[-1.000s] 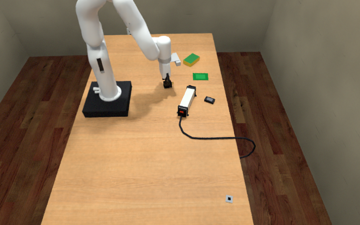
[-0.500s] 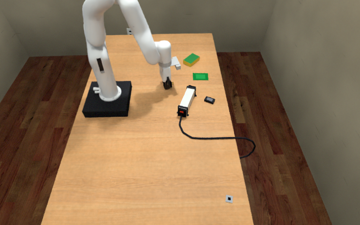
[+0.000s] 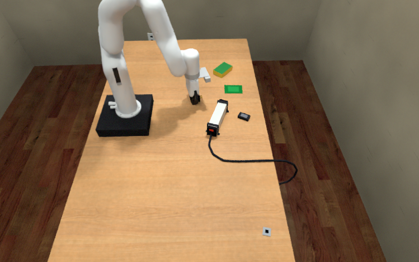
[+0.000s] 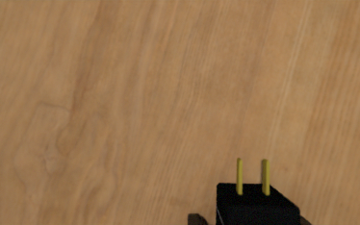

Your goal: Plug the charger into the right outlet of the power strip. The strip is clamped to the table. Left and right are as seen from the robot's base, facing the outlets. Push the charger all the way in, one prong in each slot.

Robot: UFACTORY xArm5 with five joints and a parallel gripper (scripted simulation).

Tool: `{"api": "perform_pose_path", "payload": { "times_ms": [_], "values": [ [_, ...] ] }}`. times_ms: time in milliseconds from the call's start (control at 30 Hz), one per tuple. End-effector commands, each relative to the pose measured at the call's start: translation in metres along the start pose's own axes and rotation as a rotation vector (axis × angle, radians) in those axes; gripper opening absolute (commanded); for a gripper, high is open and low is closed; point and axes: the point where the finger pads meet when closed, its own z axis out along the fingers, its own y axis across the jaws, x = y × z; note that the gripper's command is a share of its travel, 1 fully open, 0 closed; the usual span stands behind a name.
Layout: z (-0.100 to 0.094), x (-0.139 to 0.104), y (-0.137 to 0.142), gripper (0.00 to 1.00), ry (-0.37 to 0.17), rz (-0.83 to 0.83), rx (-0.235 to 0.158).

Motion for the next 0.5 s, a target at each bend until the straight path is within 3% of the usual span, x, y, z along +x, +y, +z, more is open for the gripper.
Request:
{"api": "perform_pose_path", "payload": {
  "times_ms": [0, 33, 67, 467],
  "values": [
    [-0.0006, 0.0012, 0.0, 0.53, 0.003, 0.0, 0.0],
    [-0.0006, 0.0012, 0.0, 0.53, 0.003, 0.0, 0.0],
    [-0.0006, 0.0012, 0.0, 0.0, 0.003, 0.0, 0.0],
    [-0.0006, 0.0012, 0.0, 0.0, 0.003, 0.0, 0.0]
  ]
}}
